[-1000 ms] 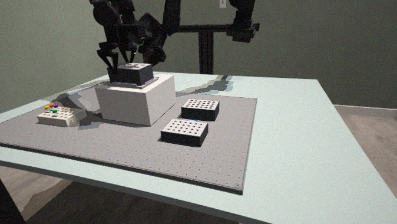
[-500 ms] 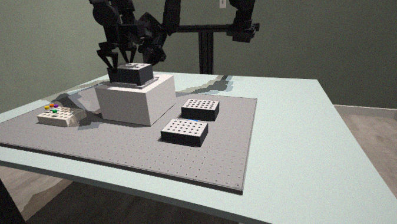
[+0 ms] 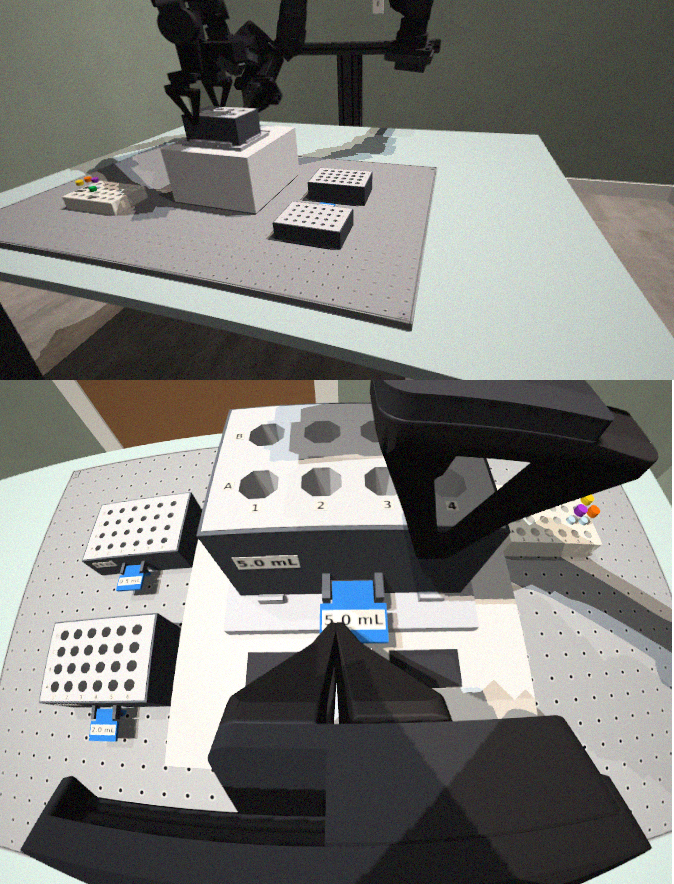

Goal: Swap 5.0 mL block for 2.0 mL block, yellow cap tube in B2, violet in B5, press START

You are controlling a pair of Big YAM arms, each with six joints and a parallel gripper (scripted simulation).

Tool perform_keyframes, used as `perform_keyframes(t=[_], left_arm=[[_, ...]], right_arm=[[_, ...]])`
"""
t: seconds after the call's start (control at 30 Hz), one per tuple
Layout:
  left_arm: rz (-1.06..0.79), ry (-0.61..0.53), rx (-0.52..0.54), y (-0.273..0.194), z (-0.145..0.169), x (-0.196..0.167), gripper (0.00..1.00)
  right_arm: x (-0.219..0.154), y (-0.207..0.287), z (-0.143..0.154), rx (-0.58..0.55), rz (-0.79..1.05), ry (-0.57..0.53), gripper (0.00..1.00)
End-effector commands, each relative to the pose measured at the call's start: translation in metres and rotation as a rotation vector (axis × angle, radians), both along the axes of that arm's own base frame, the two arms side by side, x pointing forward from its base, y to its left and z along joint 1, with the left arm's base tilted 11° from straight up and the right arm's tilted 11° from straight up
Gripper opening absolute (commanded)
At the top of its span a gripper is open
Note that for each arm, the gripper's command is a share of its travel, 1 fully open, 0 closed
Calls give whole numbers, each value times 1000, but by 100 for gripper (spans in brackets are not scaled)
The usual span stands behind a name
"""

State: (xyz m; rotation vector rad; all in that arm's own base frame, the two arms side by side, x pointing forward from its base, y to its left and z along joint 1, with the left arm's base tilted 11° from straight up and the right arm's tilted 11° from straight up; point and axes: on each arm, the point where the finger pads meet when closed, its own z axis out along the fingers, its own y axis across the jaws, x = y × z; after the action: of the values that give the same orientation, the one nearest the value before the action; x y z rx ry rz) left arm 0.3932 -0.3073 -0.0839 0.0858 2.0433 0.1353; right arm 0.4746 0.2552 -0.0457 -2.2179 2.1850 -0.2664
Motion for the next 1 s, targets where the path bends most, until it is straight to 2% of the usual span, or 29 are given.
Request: perform_keyframes(t=[0.0, 0.33, 0.7, 0.97], left_arm=[[62, -78, -81, -4, 32, 46, 0], [14, -22, -13, -5, 11, 13, 0], [-4, 7, -15, -6, -3, -5, 0], [-27, -5, -27, -23, -3, -5, 0]], right_arm=[[16, 4, 27, 31, 3, -55, 0], [16, 4, 27, 31, 3, -55, 0], [16, 4, 27, 31, 3, -55, 0], [16, 4, 27, 31, 3, -55, 0]])
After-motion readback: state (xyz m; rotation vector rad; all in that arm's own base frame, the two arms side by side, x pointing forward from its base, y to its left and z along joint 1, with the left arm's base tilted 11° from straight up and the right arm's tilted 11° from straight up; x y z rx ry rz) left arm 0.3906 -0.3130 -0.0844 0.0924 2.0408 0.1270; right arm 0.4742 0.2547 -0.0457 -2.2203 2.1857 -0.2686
